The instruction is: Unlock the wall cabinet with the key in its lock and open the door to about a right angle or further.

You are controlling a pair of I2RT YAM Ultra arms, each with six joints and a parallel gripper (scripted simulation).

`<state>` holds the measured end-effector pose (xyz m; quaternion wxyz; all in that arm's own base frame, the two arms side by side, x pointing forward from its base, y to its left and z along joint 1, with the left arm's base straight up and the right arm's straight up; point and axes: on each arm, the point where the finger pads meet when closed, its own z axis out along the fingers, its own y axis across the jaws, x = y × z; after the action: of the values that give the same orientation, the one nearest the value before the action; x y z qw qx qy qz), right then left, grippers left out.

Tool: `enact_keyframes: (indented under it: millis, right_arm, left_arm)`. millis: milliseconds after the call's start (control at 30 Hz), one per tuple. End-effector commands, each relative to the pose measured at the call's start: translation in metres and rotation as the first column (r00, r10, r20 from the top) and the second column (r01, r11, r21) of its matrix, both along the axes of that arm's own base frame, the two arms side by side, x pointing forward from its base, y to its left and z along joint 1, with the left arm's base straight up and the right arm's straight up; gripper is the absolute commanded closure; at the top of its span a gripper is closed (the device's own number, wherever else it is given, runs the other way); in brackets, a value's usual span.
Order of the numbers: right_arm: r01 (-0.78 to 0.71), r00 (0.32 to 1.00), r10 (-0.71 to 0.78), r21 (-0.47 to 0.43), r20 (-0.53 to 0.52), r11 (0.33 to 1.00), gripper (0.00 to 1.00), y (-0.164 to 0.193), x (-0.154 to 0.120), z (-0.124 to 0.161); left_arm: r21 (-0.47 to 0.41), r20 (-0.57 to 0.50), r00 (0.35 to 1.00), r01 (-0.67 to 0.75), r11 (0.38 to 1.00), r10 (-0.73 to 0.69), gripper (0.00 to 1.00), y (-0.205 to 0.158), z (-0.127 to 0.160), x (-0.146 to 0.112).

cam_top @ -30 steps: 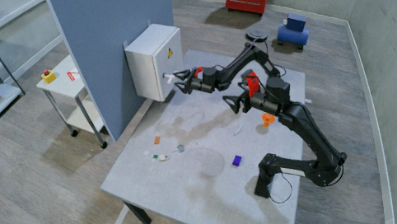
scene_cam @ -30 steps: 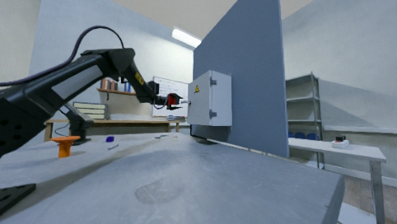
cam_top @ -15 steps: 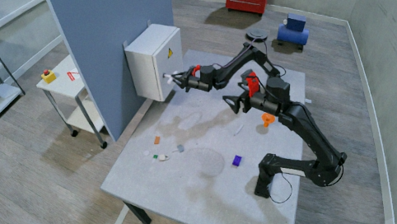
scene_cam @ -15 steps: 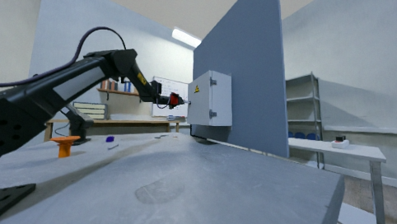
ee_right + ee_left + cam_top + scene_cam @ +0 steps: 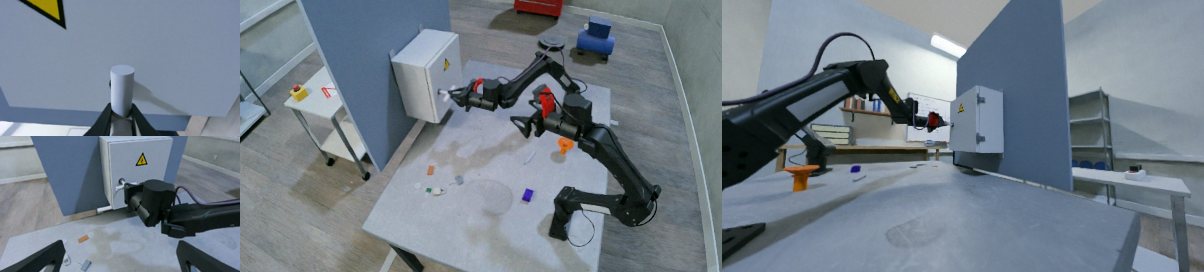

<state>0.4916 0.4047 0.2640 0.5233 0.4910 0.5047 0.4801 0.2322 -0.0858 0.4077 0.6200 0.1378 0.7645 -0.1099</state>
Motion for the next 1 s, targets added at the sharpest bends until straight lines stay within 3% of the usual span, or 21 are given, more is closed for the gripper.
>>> enact_keyframes:
  millis: [0,167,567,733,967]
  right_arm:
    - [-0.012,1.0,0.013,-0.122,0.011,0.992,0.91,0.0009,-0.0046,0.0227]
    - [-0.012,1.0,0.014,-0.174,0.01,0.985,0.91,0.001,-0.0046,0.023]
    - [-0.01,1.0,0.013,-0.426,0.004,0.905,0.91,0.0016,-0.0045,0.023]
    - [-0.01,1.0,0.013,-0.473,0.003,0.881,0.91,0.0015,-0.0046,0.0235]
    - [-0.009,1.0,0.011,-0.608,-0.001,0.794,0.91,0.0018,-0.0045,0.0231]
  left_arm:
    - [-0.008,0.014,1.0,0.005,1.0,-0.005,0.0,-0.0013,0.004,-0.0001]
    - [-0.008,0.014,1.0,0.005,1.0,-0.005,0.0,-0.0013,0.004,-0.0001]
    - [-0.008,0.014,1.0,0.005,1.0,-0.005,0.0,-0.0013,0.004,-0.0001]
    - [-0.008,0.014,1.0,0.005,1.0,-0.005,0.0,-0.0013,0.004,-0.0001]
    - [-0.008,0.014,1.0,0.005,1.0,-0.005,0.0,-0.0013,0.004,-0.0001]
